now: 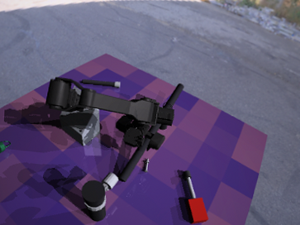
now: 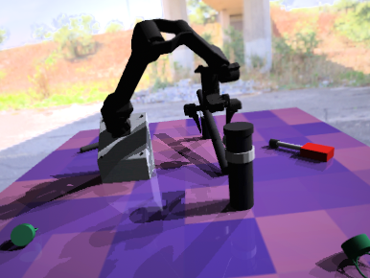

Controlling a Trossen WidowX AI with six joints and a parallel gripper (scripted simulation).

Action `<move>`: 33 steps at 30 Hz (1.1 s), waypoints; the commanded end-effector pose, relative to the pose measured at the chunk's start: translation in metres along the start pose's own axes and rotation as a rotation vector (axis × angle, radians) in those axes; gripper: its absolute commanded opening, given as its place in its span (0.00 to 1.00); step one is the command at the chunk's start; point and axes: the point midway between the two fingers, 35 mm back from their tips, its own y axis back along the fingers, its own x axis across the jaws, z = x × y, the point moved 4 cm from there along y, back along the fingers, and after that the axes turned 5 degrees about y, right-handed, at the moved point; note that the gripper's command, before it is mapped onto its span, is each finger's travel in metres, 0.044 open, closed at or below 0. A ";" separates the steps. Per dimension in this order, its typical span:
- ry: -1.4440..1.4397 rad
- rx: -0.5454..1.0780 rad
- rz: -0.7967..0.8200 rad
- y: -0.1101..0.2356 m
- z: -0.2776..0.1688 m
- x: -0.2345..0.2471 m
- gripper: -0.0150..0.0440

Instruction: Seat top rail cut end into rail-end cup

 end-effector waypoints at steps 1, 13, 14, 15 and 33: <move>0.005 -0.004 0.005 -0.009 -0.001 0.000 1.00; 0.006 -0.004 0.004 -0.025 -0.001 0.001 1.00; 0.006 -0.004 0.005 -0.026 -0.001 0.001 1.00; 0.006 -0.004 0.004 -0.028 -0.001 0.001 1.00; 0.006 -0.004 0.005 -0.057 0.000 0.001 1.00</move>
